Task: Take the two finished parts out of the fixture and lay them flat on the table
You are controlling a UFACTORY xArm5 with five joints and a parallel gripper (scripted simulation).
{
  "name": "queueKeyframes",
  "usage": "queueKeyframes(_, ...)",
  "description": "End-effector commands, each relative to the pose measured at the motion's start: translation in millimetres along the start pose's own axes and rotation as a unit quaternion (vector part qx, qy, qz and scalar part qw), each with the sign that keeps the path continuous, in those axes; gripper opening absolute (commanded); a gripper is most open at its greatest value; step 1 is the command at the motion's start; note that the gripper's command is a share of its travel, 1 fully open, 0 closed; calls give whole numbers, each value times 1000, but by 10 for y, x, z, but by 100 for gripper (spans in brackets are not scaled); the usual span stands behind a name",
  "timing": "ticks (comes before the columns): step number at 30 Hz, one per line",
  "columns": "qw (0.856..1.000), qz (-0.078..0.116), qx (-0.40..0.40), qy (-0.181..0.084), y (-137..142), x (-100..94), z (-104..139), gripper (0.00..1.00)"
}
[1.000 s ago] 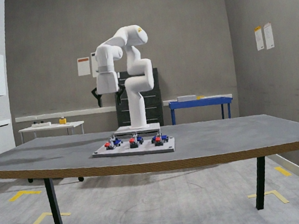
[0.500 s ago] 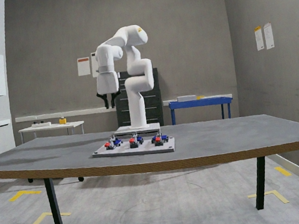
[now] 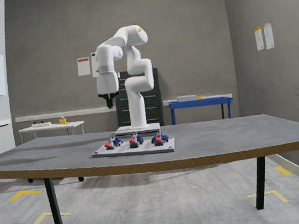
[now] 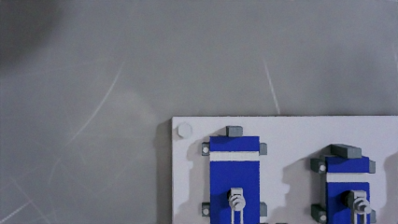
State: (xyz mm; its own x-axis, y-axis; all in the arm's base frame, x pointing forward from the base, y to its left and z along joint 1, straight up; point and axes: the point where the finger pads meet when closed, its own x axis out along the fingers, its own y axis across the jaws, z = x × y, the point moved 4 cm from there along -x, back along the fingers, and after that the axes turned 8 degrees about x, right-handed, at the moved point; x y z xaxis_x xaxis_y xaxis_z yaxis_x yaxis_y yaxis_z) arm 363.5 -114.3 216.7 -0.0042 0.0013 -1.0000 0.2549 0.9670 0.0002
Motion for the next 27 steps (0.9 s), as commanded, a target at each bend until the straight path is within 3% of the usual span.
queueKeyframes(1,1000,0,0,-2,0,-12,8,0)
queueKeyframes(19,1000,0,0,-2,-1,-12,8,0)
queueKeyframes(20,1000,0,0,-2,0,-12,8,100)
queueKeyframes(27,1000,0,0,-2,0,-12,8,100)
